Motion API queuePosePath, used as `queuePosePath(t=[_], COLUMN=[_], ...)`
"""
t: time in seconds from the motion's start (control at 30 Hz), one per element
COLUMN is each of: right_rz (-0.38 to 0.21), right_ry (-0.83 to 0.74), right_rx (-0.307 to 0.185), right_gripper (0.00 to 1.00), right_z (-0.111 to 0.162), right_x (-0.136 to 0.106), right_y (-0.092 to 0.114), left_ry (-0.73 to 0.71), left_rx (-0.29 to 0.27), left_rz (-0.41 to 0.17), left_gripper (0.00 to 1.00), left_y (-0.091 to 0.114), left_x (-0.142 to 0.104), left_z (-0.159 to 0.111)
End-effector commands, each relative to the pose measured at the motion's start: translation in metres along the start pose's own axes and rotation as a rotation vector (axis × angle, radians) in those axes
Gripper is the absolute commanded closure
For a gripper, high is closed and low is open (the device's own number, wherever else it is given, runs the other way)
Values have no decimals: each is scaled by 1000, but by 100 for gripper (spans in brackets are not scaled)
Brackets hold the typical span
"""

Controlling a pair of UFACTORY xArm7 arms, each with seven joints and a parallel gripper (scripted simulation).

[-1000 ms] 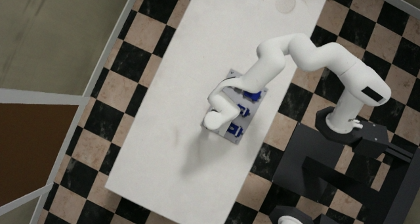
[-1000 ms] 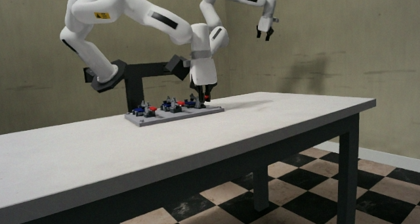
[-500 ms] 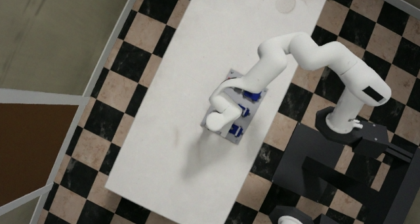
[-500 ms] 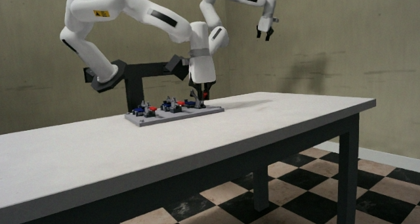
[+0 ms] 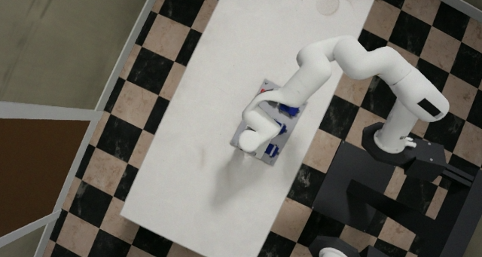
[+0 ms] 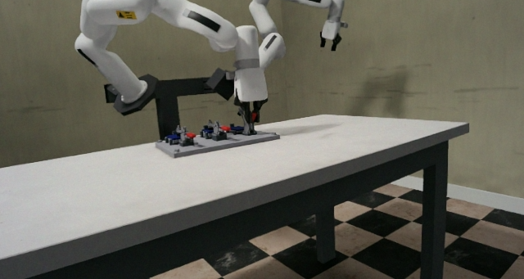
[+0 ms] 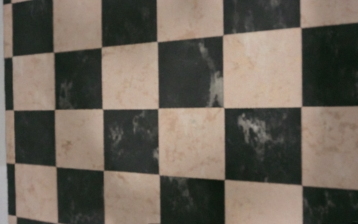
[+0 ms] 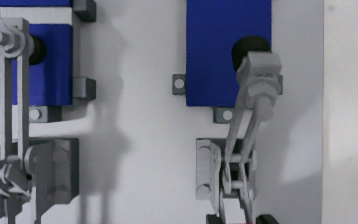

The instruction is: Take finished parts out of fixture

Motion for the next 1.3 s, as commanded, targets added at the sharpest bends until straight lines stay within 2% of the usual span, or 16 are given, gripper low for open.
queuePosePath(t=[0.0,1.27], right_rz=[-1,-1], right_ry=[1,1], right_rx=[-5,-5], right_gripper=[100,100], right_z=[1,-2], right_x=[3,20], right_y=[4,6], left_ry=[2,2], left_rx=[-1,-1], left_rz=[4,4], left_gripper=[0,0], left_y=[2,2], left_x=[1,1], left_z=[-1,-1])
Point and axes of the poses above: on each arm, the point where the finger pads meet when closed, its own y axis back along the fingers, its own z axis across the jaws, x = y × z, the point moved 3 cm from there along y, back along the fingers, and after that the axes turned 10 degrees about -y, right-handed, at the moved point
